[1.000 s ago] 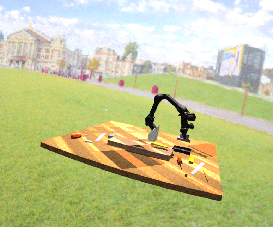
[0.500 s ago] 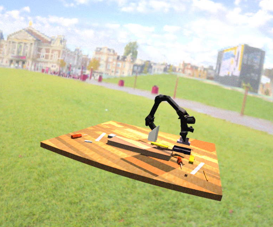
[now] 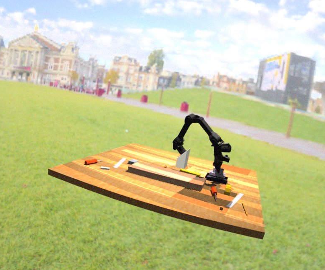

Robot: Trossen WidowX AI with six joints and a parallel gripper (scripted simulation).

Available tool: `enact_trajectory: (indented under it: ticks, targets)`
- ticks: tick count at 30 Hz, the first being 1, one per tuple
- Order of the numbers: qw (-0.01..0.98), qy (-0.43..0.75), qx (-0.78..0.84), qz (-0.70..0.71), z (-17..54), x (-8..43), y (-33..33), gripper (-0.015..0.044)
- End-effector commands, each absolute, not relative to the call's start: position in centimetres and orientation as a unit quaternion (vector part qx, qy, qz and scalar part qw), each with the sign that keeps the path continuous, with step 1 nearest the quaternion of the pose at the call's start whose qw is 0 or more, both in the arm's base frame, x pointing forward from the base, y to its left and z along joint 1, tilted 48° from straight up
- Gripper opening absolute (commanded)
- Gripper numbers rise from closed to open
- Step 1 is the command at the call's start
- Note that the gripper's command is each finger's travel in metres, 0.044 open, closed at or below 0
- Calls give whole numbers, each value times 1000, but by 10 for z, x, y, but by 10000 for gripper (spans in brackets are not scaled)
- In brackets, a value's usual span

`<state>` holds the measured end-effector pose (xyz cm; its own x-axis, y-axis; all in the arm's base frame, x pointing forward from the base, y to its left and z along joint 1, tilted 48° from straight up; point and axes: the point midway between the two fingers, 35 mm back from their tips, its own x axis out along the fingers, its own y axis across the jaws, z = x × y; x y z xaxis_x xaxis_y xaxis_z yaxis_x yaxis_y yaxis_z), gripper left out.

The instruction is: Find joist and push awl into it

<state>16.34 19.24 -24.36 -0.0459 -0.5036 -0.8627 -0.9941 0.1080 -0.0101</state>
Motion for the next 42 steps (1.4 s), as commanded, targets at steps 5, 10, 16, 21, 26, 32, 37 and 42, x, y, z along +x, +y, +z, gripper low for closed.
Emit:
enact_trajectory:
  ticks: [5, 10, 16, 21, 26, 32, 37, 42]
  targets:
    - [374, 640, -584, 331, -253, 163, 182, 0]
    - [374, 640, -584, 331, -257, 162, 177, 0]
    - [374, 640, -584, 331, -264, 162, 170, 0]
    - [373, 644, -582, 328, -263, 161, 170, 52]
    - [373, 644, -582, 328, -263, 161, 170, 184]
    - [373, 644, -582, 328, -261, 161, 172, 341]
    - [373, 644, -581, 329, -230, 166, 209, 440]
    - [373, 644, -581, 330, -196, 166, 240, 440]
